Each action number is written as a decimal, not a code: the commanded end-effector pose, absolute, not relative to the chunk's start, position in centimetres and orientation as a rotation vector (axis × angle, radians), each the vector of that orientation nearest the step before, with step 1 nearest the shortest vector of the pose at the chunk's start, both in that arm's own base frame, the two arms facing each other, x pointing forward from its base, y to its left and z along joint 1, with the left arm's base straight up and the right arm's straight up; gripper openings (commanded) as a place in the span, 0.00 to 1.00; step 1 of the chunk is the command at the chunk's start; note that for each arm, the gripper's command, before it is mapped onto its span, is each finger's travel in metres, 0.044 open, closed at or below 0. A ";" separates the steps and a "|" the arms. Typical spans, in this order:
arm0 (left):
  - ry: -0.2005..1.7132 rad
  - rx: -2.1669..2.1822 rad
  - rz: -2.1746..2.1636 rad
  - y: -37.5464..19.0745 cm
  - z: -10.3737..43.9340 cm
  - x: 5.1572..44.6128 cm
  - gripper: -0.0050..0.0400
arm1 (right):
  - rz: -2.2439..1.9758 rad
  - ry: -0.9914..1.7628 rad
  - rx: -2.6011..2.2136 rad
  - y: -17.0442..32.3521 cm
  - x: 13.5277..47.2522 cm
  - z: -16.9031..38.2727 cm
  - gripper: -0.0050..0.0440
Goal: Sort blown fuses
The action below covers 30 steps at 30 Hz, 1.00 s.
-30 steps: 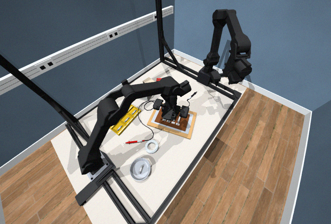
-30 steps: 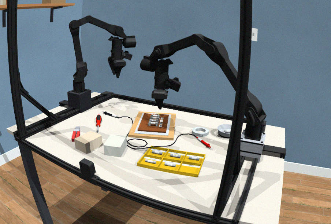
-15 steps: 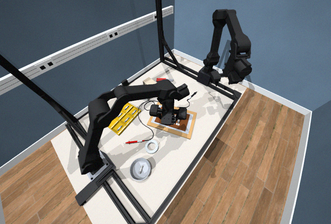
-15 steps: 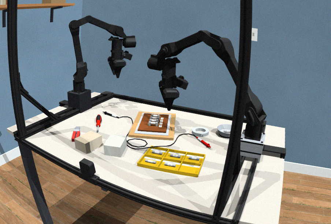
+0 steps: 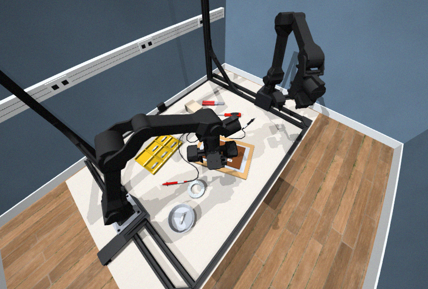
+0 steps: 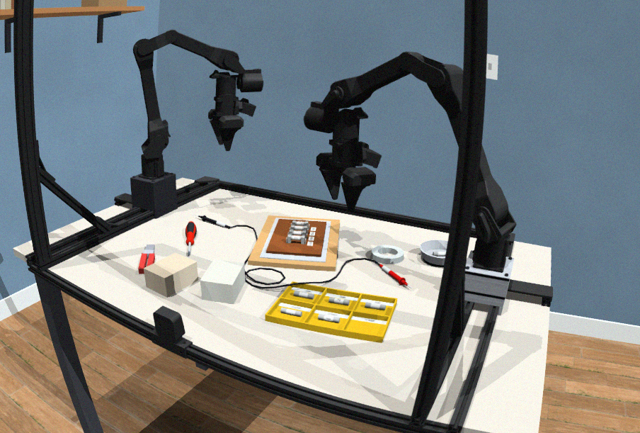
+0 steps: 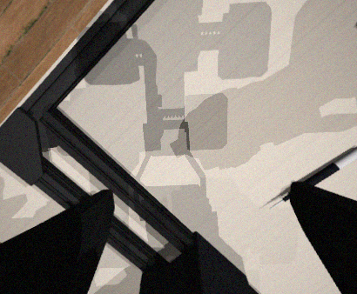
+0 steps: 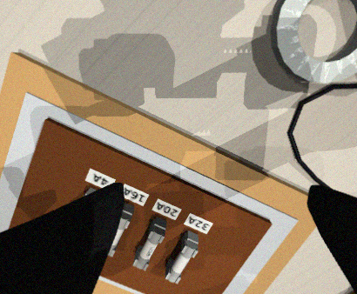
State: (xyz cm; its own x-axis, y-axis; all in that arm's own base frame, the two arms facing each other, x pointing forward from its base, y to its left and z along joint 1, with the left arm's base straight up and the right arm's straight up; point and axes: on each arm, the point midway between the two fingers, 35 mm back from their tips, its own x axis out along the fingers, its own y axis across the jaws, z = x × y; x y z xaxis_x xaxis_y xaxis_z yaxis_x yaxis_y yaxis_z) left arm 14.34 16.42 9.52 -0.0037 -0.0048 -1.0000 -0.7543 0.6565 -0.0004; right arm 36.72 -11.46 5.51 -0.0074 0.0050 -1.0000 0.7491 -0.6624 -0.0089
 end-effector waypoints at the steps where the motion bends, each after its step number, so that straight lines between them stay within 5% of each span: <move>1: 1.450 -0.661 0.672 16.8 10.1 14.6 1.00 | -1.640 0.810 1.679 -12.0 35.5 7.0 0.92; 30: 1.450 -0.661 0.672 16.8 10.1 14.6 1.00 | -1.305 1.118 1.317 -13.7 27.4 8.7 0.92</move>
